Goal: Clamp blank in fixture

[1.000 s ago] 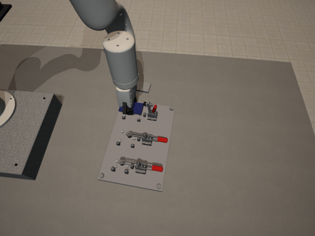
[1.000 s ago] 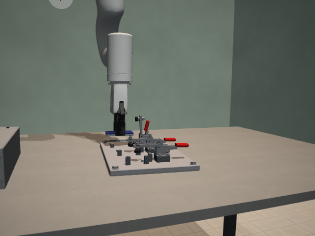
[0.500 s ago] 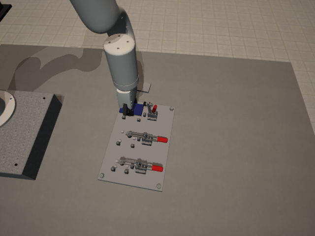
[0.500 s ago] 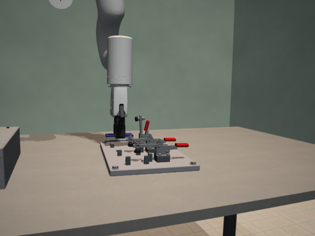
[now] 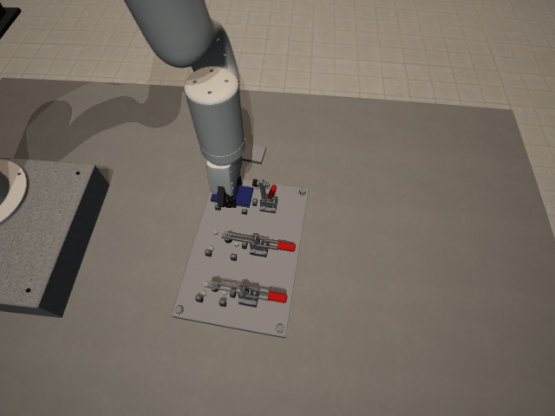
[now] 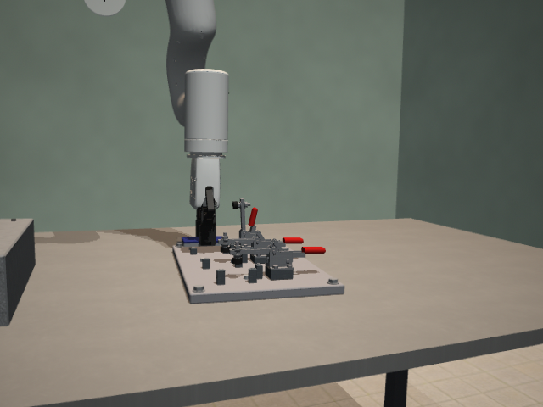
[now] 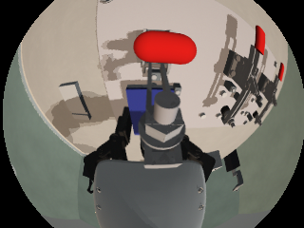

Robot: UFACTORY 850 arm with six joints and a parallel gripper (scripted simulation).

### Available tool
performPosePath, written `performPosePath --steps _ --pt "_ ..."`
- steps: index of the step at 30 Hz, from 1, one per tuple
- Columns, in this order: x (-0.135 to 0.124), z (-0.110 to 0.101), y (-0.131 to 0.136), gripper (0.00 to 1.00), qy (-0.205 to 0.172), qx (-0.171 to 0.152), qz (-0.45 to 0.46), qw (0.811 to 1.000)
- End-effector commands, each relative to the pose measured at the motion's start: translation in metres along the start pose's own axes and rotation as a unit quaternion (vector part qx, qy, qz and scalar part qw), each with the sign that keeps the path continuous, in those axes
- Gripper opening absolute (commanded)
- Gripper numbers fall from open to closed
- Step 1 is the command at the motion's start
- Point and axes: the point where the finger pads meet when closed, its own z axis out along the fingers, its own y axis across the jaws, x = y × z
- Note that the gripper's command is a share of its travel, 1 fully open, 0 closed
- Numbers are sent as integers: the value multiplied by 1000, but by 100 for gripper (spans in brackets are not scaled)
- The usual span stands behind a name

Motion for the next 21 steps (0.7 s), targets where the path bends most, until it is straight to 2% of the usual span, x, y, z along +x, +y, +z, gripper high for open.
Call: performPosePath --steps 1,21 --pt "1 0 0 0 1 0 0 1000" --pt "2 3 0 0 1 0 0 1000"
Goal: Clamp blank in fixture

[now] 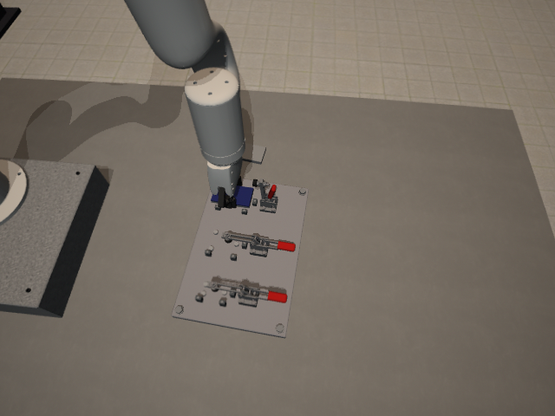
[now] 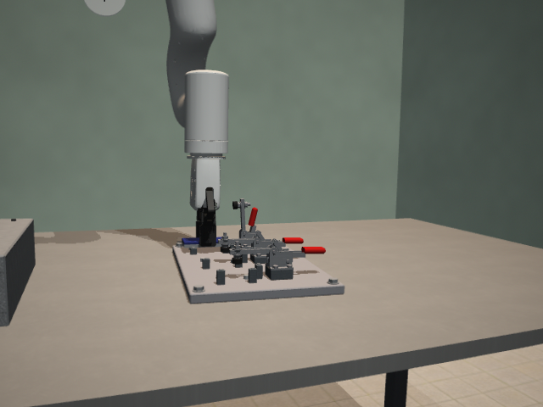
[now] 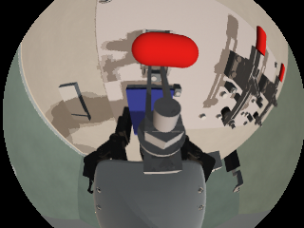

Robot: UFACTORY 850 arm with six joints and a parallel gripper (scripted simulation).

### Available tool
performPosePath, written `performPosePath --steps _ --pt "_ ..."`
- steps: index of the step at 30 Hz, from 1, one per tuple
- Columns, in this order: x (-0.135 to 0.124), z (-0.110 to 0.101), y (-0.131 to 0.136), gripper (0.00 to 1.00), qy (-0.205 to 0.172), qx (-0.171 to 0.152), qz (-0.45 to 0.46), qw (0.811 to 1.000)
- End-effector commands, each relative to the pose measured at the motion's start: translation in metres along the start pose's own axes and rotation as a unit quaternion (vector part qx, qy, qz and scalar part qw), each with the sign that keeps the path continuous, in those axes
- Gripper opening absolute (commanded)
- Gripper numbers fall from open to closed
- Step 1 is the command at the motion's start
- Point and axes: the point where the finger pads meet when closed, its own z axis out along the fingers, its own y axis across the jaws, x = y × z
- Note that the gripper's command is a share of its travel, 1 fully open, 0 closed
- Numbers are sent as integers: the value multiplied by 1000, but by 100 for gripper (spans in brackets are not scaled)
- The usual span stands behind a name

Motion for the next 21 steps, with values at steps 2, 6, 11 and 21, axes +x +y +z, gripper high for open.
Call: performPosePath --steps 2,6,11,21 --pt "2 2 0 0 1 0 0 1000" --pt "2 3 1 0 1 0 0 1000" --pt "2 4 1 0 1 0 0 1000" --pt "2 4 1 99 1 0 0 1000"
